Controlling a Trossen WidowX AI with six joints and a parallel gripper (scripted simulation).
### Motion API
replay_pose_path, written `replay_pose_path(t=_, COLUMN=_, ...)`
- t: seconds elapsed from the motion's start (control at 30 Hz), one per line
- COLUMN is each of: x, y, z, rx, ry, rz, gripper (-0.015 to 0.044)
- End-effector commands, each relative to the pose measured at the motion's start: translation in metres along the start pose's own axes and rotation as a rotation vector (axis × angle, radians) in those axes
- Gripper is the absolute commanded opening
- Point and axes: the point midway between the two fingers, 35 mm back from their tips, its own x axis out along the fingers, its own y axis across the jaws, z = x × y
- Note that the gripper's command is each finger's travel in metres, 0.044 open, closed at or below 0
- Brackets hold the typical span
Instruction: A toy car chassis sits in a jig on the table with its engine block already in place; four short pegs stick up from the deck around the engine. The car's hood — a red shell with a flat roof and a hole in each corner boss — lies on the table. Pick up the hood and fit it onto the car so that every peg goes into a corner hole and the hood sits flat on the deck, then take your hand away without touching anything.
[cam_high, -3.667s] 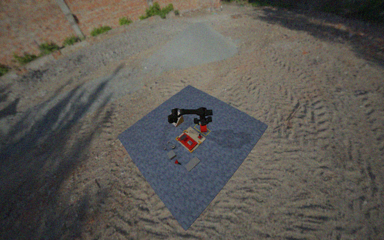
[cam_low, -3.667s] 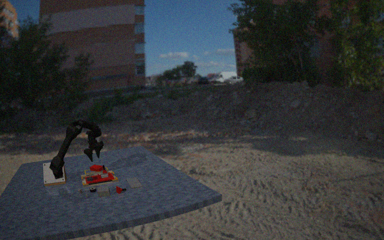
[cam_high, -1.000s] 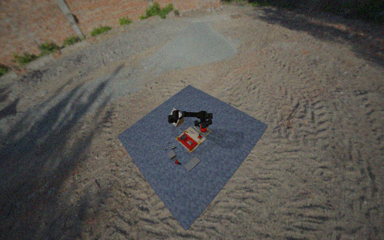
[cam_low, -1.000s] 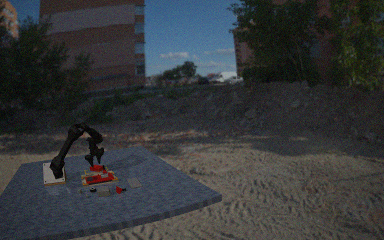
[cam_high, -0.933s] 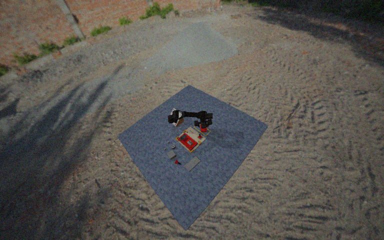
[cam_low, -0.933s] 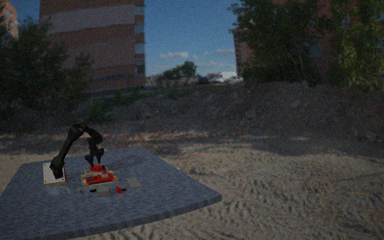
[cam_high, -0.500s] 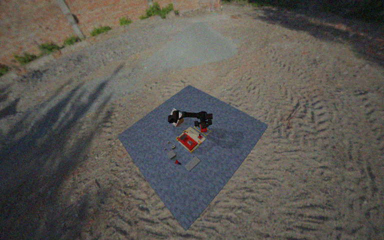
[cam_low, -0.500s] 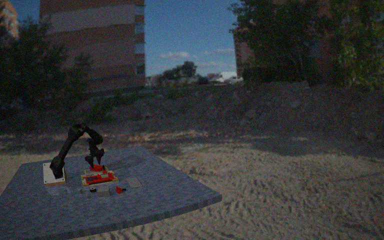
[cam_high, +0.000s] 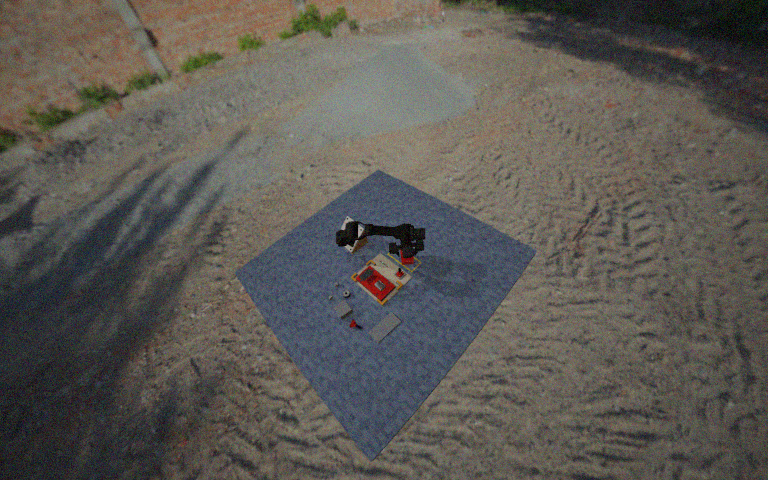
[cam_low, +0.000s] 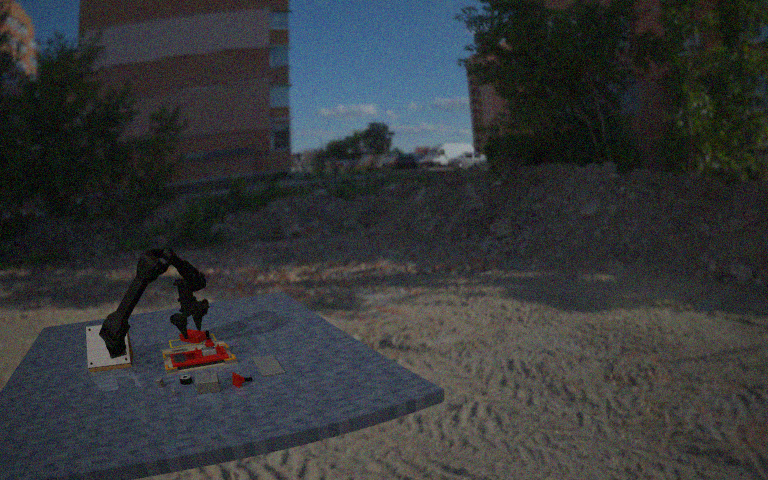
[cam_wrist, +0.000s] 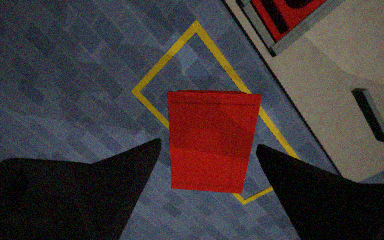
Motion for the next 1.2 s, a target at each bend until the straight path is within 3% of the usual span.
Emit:
replay_pose_path(t=0.0, x=0.0026, y=-0.0006, z=0.0006, rx=-0.007, ry=-0.006, rz=-0.002, gripper=0.044)
replay_pose_path(t=0.43, x=0.0091, y=-0.0008, z=0.0006, rx=-0.006, ry=-0.006, rz=-0.003, gripper=0.044)
replay_pose_path(t=0.53, x=0.007, y=-0.0002, z=0.0, rx=0.0, ry=0.0, rz=0.0, gripper=0.0361)
replay_pose_path(t=0.87, x=0.007, y=-0.0002, z=0.0, rx=0.0, ry=0.0, rz=0.0, gripper=0.0295)
replay_pose_path(t=1.17, x=-0.0002, y=-0.0002, z=-0.0002, rx=-0.001, ry=0.0, rz=0.0, gripper=0.0058)
